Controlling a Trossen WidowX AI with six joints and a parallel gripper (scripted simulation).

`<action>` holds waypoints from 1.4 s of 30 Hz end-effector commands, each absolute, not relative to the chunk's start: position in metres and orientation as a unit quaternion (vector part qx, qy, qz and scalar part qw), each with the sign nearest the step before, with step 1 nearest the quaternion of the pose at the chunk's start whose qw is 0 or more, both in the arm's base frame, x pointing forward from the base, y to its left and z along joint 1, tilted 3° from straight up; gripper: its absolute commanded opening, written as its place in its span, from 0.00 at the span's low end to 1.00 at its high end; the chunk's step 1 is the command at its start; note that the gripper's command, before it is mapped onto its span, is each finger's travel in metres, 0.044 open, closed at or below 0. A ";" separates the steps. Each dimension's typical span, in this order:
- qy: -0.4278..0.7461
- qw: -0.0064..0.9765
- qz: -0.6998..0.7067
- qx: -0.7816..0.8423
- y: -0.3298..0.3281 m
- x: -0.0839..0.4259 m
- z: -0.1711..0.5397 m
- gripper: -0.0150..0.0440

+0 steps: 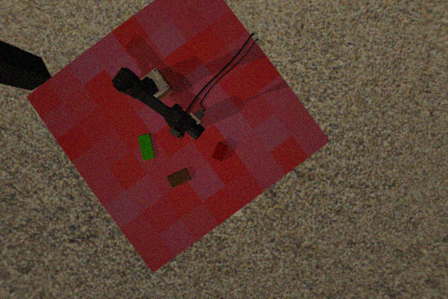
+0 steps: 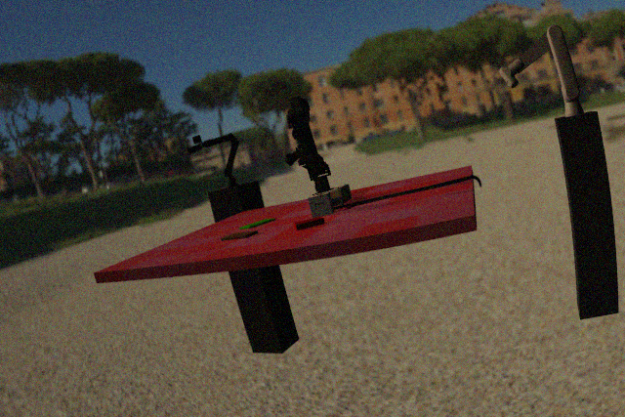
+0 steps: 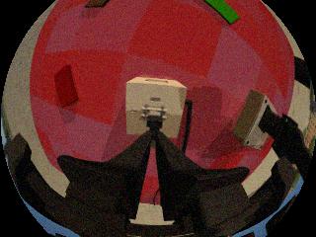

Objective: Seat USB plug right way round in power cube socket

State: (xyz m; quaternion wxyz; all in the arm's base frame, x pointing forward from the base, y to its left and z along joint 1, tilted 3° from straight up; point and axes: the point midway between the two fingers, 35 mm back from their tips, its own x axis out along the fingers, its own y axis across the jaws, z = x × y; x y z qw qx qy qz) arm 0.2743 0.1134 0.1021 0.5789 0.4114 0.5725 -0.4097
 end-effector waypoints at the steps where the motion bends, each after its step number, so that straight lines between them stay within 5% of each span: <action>1: 0.576 0.578 -0.407 0.411 0.114 0.274 0.101 0.25; 42: 0.584 0.573 -0.400 0.414 0.116 0.274 0.096 0.25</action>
